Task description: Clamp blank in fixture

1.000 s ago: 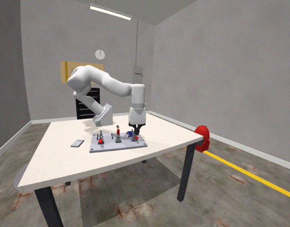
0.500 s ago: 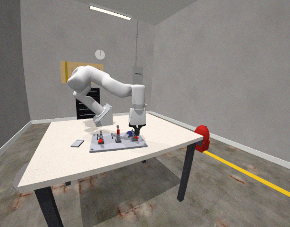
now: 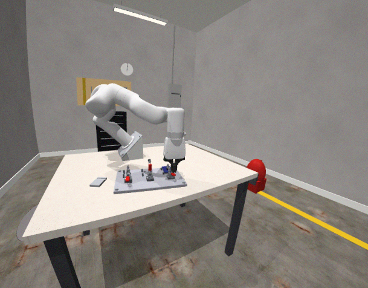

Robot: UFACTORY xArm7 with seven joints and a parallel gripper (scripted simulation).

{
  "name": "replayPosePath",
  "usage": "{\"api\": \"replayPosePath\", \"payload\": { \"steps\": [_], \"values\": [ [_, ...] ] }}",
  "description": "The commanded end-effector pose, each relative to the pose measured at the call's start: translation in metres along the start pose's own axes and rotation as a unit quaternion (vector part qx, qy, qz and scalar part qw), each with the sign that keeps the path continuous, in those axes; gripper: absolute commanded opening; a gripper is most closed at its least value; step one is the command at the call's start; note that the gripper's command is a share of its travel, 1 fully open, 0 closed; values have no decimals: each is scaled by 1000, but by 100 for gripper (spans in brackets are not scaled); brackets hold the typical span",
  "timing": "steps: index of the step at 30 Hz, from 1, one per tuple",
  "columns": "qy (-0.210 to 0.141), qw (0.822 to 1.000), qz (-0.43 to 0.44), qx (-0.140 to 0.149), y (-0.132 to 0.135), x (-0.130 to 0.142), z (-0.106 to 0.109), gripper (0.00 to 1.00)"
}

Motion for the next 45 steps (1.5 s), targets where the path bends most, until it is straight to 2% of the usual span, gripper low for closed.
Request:
{"api": "replayPosePath", "payload": {
  "steps": [1, 45],
  "values": [
    [2, 1000, 0, -2, -1, -1, 2, 0],
    [2, 1000, 0, -2, -1, -1, -3, 0]
  ]
}}
Point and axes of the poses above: the point where the finger pads meet when closed, its own z axis back along the fingers, its own y axis across the jaws, x = y × z, the point moved 2 cm from there along z, back along the fingers, and after that the axes turned 2 degrees about -z, right-handed, at the moved point
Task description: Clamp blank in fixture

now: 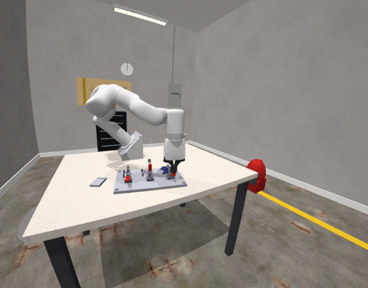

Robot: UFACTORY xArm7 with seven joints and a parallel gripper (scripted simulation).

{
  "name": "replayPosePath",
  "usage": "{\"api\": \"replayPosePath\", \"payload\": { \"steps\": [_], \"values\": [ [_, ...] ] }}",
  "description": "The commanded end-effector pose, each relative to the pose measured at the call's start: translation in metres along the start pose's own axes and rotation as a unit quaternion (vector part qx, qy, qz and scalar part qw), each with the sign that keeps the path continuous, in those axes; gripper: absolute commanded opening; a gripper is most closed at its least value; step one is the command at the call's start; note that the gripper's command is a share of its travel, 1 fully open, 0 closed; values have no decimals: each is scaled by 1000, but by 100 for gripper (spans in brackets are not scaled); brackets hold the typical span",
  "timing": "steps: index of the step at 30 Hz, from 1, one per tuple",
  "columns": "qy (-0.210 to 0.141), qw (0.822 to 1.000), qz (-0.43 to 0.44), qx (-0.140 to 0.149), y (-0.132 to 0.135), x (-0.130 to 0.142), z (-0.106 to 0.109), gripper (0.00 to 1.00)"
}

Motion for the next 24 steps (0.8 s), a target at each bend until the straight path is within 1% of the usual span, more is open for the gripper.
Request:
{"api": "replayPosePath", "payload": {
  "steps": [1, 24],
  "values": [
    [2, 1000, 0, -2, -1, -1, 3, 0],
    [2, 1000, 0, -2, -1, -1, 1, 0]
  ]
}}
Point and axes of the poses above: the point where the finger pads meet when closed, its own z axis back along the fingers, its own y axis across the jaws, x = y × z, the point moved 2 cm from there along z, back along the fingers, and after that the axes turned 2 degrees about -z, right-handed, at the moved point
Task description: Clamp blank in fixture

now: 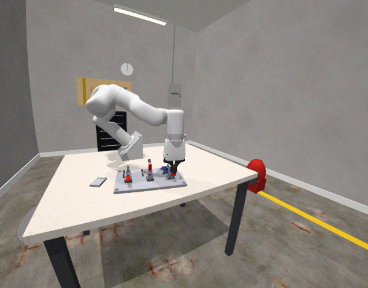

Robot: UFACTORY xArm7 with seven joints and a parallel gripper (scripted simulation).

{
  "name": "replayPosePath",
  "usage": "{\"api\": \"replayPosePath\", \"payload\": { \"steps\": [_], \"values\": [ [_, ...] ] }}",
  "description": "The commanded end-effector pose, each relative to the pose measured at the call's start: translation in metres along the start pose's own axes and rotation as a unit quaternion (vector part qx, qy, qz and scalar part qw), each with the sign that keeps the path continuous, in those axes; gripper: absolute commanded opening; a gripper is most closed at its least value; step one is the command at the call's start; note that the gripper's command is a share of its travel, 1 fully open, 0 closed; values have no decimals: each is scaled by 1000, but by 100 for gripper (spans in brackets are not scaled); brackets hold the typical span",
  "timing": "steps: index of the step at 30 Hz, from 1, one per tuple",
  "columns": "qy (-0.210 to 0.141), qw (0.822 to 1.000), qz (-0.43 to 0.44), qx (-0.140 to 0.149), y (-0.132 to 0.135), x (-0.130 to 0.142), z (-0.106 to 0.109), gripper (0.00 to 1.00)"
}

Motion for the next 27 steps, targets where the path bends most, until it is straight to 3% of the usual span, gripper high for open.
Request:
{"api": "replayPosePath", "payload": {
  "steps": [1, 27],
  "values": [
    [2, 1000, 0, -2, -1, -1, 3, 0],
    [2, 1000, 0, -2, -1, -1, -1, 0]
  ]
}}
Point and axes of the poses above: the point where the finger pads meet when closed, its own z axis back along the fingers, its own y axis across the jaws, x = y × z, the point moved 2 cm from there along z, back along the fingers, and after that the axes turned 2 degrees about -z, right-handed, at the moved point
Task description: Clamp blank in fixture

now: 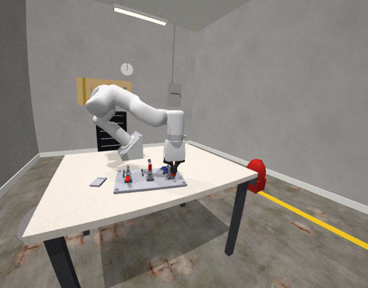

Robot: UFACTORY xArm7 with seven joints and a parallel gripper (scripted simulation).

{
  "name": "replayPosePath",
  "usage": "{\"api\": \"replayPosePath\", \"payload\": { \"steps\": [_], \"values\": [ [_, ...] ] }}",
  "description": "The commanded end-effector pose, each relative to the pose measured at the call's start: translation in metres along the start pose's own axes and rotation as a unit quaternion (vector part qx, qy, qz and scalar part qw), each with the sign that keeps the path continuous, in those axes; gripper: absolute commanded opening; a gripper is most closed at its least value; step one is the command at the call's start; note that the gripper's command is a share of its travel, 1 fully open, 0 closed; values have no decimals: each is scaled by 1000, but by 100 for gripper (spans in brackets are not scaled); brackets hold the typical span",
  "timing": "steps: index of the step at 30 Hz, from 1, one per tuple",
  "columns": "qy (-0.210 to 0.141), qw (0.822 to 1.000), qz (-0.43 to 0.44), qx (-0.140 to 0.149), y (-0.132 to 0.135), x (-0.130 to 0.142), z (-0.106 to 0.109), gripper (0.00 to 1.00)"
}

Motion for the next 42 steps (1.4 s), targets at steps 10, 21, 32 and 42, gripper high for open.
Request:
{"api": "replayPosePath", "payload": {
  "steps": [10, 21, 32, 42],
  "values": [
    [1, 1000, 0, -2, -1, -1, 2, 0],
    [1, 1000, 0, -2, -1, -1, 0, 0],
    [1, 1000, 0, -2, -1, -1, -2, 0],
    [1, 1000, 0, -2, -1, -1, -2, 0]
  ]
}}
Point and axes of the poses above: the point where the finger pads meet when closed, its own z axis back along the fingers, its own y axis across the jaws, x = y × z, the point moved 2 cm from there along z, back along the fingers, and after that the axes turned 2 degrees about -z, right-handed, at the moved point
